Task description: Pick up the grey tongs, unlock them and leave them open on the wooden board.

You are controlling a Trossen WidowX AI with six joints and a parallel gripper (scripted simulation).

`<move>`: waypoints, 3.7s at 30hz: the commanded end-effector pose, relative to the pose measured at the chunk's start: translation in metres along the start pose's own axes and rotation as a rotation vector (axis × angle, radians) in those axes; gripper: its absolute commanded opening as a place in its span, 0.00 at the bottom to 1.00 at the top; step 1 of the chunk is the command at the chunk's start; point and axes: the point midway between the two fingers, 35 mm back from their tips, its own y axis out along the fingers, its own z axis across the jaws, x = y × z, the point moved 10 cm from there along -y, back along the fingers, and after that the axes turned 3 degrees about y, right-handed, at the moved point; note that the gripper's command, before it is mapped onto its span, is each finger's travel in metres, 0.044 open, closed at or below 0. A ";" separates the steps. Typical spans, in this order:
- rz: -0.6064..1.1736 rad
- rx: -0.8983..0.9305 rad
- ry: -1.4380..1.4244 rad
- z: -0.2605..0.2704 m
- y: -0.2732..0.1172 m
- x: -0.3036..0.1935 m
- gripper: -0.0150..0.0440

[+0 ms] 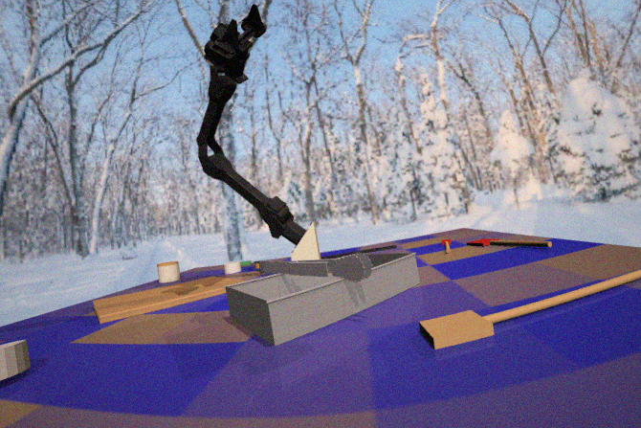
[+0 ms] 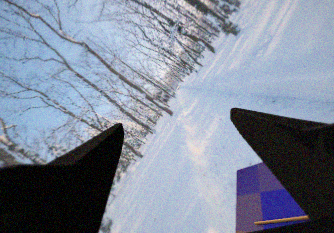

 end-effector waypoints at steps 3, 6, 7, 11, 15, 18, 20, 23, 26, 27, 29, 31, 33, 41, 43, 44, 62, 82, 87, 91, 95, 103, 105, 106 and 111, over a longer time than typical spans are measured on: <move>0.160 -0.233 0.265 -0.038 0.051 -0.050 1.00; 0.199 -0.350 0.389 -0.058 0.068 -0.070 1.00; 0.210 -0.391 0.433 -0.065 0.073 -0.076 1.00; 0.235 -0.556 0.589 -0.092 0.090 -0.102 1.00; 0.231 -0.724 0.733 -0.119 0.103 -0.126 1.00; 0.208 -0.855 0.840 -0.140 0.110 -0.143 1.00; 0.184 -0.945 0.908 -0.154 0.114 -0.154 1.00; 0.133 -1.079 1.003 -0.176 0.118 -0.171 1.00; 0.066 -1.211 1.089 -0.197 0.120 -0.187 1.00; 0.040 -1.255 1.115 -0.204 0.120 -0.192 1.00; -0.017 -1.342 1.165 -0.218 0.120 -0.203 1.00; -0.082 -1.428 1.209 -0.232 0.119 -0.213 1.00; -0.154 -1.512 1.248 -0.246 0.117 -0.223 1.00; -0.515 -1.816 1.339 -0.299 0.104 -0.261 1.00; -0.623 -1.880 1.345 -0.312 0.099 -0.269 1.00; -0.668 -1.904 1.345 -0.317 0.097 -0.273 1.00; -0.679 -1.909 1.347 -0.323 0.103 -0.272 1.00; -0.679 -1.909 1.348 -0.343 0.099 -0.286 1.00; -0.679 -1.908 1.347 -0.350 0.098 -0.291 1.00; -0.679 -1.908 1.347 -0.355 0.096 -0.295 1.00; -0.680 -1.908 1.347 -0.360 0.094 -0.299 1.00; -0.681 -1.908 1.345 -0.370 0.091 -0.306 1.00; -0.681 -1.908 1.345 -0.372 0.090 -0.308 1.00; -0.682 -1.908 1.345 -0.373 0.089 -0.309 1.00; -0.682 -1.908 1.344 -0.378 0.087 -0.312 1.00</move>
